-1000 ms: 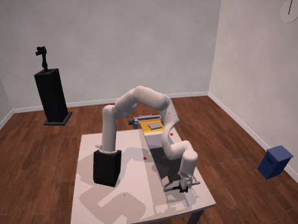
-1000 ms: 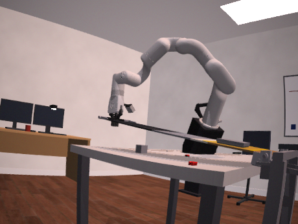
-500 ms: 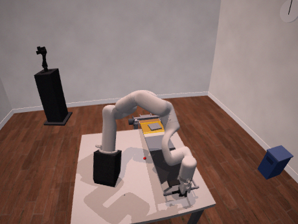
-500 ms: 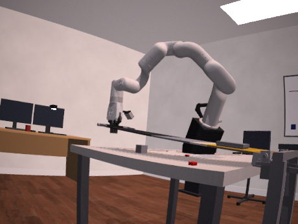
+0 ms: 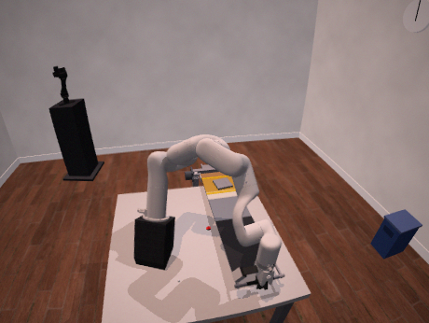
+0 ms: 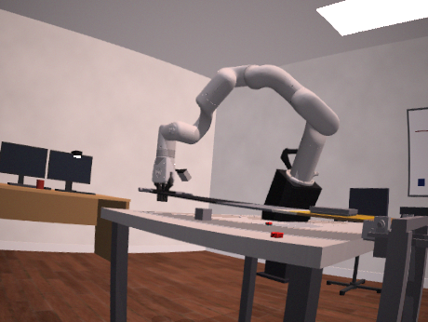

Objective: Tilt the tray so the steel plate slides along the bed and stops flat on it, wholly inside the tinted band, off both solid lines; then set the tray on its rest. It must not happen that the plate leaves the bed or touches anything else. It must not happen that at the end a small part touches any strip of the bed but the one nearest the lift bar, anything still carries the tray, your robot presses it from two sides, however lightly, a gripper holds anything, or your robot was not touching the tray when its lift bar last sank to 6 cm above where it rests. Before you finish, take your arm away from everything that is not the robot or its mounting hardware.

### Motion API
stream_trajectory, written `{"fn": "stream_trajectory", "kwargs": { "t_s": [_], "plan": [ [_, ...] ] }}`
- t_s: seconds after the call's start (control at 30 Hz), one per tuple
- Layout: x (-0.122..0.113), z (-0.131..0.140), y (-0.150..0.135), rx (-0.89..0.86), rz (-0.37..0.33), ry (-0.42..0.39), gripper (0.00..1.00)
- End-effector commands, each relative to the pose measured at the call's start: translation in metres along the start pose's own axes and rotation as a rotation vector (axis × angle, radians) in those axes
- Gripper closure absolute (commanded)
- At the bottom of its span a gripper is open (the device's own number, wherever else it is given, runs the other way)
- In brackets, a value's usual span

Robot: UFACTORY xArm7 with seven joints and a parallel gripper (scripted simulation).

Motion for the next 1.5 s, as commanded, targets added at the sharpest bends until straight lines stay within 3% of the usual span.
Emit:
{"fn": "stream_trajectory", "kwargs": {
  "t_s": [0.0, 0.13, 0.5, 1.47],
  "plan": [
    [0.011, 0.001, -0.003, 0.000, -0.006, -0.002, 1.00],
    [0.023, 0.001, -0.003, 0.000, -0.006, -0.002, 1.00],
    [0.030, 0.001, -0.003, 0.000, -0.006, -0.002, 1.00],
    [0.030, 0.001, -0.003, 0.000, -0.006, -0.002, 1.00]
  ]
}}
Point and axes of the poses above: the point where the finger pads meet when closed, its own x axis out along the fingers, its own y axis across the jaws, z = x × y, the point moved 5 cm from there along -x, back along the fingers, and after that the axes turned 8 degrees about -x, right-handed, at the moved point
